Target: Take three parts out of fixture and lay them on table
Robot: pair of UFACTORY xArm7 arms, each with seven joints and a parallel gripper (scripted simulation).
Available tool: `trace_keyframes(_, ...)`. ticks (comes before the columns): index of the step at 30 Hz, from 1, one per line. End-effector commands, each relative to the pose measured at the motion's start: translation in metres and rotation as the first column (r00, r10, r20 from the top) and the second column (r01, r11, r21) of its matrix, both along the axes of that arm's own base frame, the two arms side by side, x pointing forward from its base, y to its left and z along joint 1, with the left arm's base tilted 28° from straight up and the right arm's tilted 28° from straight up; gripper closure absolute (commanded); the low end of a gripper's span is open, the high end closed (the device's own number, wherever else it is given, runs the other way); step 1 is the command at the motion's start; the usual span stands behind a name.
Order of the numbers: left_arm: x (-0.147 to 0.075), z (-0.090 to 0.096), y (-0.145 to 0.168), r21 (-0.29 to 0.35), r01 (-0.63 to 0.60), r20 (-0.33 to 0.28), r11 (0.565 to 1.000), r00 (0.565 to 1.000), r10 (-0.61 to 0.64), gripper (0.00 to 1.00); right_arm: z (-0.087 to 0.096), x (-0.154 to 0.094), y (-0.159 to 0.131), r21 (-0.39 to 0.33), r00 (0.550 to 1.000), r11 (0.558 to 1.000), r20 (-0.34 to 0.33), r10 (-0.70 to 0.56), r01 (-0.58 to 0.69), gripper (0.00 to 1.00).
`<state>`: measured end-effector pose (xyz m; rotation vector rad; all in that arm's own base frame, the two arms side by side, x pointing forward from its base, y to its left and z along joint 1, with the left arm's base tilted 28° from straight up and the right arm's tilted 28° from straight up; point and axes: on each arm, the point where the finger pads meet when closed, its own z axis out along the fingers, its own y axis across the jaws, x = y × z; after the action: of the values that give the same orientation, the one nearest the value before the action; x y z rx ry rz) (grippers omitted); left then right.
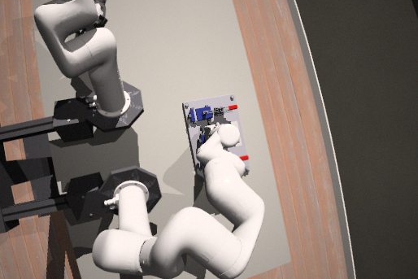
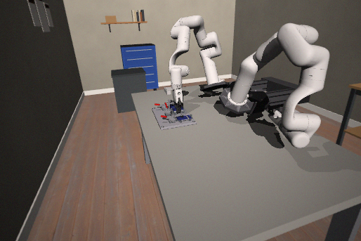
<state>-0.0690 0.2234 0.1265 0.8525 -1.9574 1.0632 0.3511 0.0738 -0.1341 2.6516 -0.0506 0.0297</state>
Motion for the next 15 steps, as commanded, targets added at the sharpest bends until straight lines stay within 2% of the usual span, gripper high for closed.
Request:
trace_keyframes(1,0.0,0.001,0.0,0.002,0.0,-0.001,1.0,1.0,0.0,0.0,0.005,0.001,0.004,0.003,1.0,1.0,0.003,0.002,-0.002,1.0)
trace_keyframes(15,0.0,0.001,0.0,0.002,0.0,-0.001,1.0,1.0,0.0,0.0,0.018,0.001,0.011,0.003,1.0,1.0,0.003,0.002,-0.002,1.0)
